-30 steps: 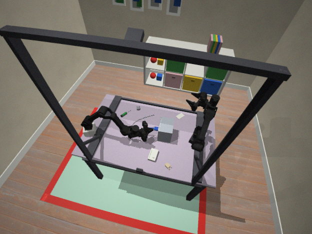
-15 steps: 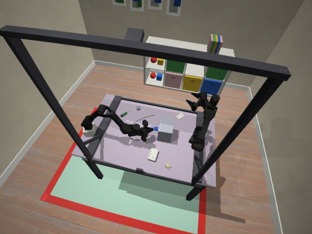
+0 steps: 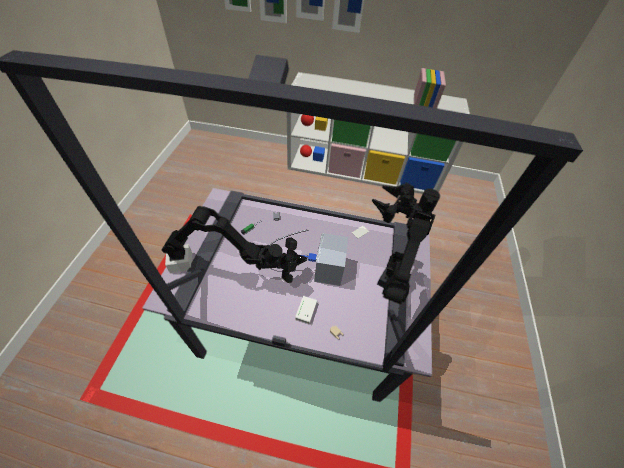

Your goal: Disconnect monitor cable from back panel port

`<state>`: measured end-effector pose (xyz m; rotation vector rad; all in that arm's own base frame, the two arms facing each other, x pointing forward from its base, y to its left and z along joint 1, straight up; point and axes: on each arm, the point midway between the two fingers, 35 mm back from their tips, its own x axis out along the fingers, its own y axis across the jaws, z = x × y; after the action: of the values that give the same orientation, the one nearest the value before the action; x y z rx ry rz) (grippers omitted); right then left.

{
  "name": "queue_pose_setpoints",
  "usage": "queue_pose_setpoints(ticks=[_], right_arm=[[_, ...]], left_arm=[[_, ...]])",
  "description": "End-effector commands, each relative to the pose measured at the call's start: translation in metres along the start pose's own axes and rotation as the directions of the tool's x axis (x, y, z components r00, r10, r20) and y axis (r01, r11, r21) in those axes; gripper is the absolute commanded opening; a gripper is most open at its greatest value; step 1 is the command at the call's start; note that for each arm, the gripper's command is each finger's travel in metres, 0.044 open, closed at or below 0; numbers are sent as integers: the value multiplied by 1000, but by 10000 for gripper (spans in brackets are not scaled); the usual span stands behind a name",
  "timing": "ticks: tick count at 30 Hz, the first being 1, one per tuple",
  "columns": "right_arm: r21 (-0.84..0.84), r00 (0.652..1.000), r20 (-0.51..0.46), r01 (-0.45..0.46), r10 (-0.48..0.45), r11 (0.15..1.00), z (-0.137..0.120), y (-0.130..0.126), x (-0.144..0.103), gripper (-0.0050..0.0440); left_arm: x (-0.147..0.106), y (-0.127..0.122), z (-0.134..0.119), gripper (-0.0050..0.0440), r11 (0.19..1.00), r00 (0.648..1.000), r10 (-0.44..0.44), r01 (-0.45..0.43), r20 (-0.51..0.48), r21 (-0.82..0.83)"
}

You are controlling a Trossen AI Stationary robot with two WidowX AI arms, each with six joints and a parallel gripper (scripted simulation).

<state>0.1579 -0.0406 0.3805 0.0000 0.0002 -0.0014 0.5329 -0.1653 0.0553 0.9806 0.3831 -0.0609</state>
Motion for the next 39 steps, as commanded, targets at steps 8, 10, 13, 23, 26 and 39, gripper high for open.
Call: queue_pose_setpoints(ticks=[8,10,13,23,26,39], right_arm=[[-6,1000,1,-1,1,1000,3,1,0,440],[-6,1000,1,-1,1,1000,3,1,0,440],[-6,1000,1,-1,1,1000,3,1,0,440],[-6,1000,1,-1,1,1000,3,1,0,440],[-6,1000,1,-1,1,1000,3,1,0,440],[-6,1000,1,-1,1,1000,3,1,0,440]], left_arm=[[-3,14,8,0,995,999,-41,42,19,-93],[-3,14,8,0,992,998,-54,56,21,-111],[-3,14,8,0,992,998,-54,56,21,-111],[-3,14,8,192,992,998,-54,56,21,-111],[-3,14,8,264,992,998,-54,56,21,-111],[-3,14,8,440,992,998,-54,56,21,-111]])
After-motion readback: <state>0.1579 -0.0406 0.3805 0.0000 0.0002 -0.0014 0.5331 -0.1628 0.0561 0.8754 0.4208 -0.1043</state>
